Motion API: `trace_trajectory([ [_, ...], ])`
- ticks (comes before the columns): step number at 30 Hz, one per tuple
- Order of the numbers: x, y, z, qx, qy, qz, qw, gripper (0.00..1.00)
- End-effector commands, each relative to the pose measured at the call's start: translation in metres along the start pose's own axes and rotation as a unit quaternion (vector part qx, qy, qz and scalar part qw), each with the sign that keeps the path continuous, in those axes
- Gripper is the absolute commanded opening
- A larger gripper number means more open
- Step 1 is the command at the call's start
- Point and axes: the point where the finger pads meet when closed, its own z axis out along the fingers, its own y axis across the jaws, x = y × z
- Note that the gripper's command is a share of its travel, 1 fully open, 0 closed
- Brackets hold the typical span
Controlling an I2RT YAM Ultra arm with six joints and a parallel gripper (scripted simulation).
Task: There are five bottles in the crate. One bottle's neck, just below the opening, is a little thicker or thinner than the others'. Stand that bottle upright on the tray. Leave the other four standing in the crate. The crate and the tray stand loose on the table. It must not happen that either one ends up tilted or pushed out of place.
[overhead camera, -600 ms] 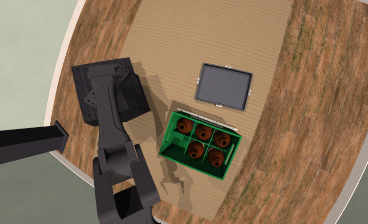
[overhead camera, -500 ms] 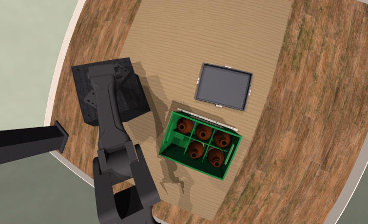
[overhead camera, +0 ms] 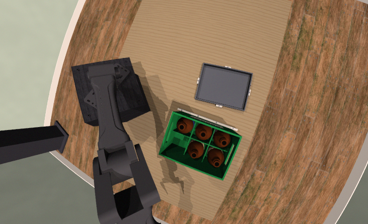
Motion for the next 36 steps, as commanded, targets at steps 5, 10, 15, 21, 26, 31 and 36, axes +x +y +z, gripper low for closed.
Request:
trace_trajectory([
  [5,0.008,0.023,-0.018,-0.007,0.042,0.056,0.998,1.00],
  [10,0.025,0.039,-0.042,-0.001,0.100,0.139,0.985,1.00],
  [15,0.035,0.047,-0.057,0.006,0.131,0.185,0.974,1.00],
  [21,0.051,0.063,-0.077,0.016,0.172,0.239,0.956,1.00],
  [26,0.076,0.091,-0.103,0.030,0.225,0.296,0.928,1.00],
  [31,0.089,0.101,-0.127,0.052,0.259,0.350,0.899,1.00],
  [36,0.100,0.107,-0.149,0.073,0.285,0.393,0.871,1.00],
])
